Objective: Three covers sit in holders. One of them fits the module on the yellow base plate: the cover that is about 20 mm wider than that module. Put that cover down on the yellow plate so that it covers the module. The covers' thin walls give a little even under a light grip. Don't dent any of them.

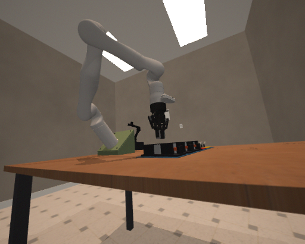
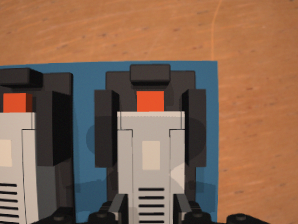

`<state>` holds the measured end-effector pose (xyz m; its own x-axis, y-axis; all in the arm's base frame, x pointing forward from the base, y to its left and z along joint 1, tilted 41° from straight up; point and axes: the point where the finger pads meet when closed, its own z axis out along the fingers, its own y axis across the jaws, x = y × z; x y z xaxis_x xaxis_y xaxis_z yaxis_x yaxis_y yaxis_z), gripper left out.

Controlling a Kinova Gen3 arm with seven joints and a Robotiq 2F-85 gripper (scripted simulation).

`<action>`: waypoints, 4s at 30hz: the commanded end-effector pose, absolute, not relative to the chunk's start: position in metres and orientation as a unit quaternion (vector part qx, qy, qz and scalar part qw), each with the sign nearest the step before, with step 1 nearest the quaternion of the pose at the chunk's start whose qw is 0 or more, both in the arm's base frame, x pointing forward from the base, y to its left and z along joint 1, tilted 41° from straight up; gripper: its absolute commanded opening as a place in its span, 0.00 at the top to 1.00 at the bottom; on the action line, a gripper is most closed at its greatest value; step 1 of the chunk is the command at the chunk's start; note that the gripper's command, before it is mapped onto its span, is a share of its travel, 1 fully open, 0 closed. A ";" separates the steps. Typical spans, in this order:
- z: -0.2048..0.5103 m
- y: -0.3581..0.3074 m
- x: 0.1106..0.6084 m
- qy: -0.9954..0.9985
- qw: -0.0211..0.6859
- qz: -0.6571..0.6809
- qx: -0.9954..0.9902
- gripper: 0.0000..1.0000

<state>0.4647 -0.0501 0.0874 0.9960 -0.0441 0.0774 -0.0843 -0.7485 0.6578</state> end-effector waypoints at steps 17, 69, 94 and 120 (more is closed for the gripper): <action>0.088 -0.049 0.465 -0.034 0.353 0.029 0.935 0.99; 0.088 -0.049 0.465 -0.034 0.353 0.029 0.935 0.00; 0.082 -0.054 0.465 -0.034 0.353 0.029 0.935 0.00; 0.073 -0.062 0.466 -0.034 0.353 0.029 0.935 0.00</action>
<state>0.4652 -0.0625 0.0730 0.9960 -0.0441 0.0772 -0.0841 -0.7486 0.6577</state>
